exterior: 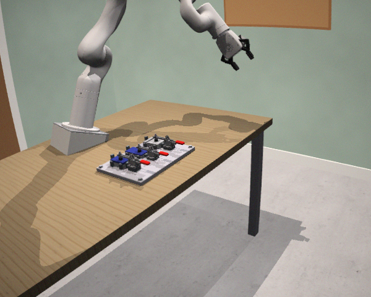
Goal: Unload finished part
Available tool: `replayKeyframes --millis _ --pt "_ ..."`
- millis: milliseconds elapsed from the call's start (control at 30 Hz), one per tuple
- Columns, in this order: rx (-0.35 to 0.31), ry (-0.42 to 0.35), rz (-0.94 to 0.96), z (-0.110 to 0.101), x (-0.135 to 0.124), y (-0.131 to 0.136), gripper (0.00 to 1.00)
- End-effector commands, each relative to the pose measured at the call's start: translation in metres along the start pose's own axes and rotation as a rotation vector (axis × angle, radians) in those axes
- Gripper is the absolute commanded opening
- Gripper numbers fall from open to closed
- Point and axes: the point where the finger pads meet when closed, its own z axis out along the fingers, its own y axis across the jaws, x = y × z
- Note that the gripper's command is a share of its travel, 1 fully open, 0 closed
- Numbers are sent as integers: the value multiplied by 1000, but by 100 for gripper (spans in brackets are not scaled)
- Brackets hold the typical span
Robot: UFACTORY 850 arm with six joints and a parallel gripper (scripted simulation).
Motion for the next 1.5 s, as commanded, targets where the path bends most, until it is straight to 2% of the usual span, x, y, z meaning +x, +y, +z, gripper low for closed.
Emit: replayKeyframes --millis 0,467,533,567,1033,1467 --pt "85 -28 -7 -8 -32 -30 100" --pt "327 -82 1 -38 -109 -121 100" --pt "327 -82 1 -38 -109 -121 100" --pt "379 -89 6 -46 -124 -142 100" --pt "620 -106 47 -95 -179 -237 100" --pt "640 -106 51 -100 -183 -246 100"
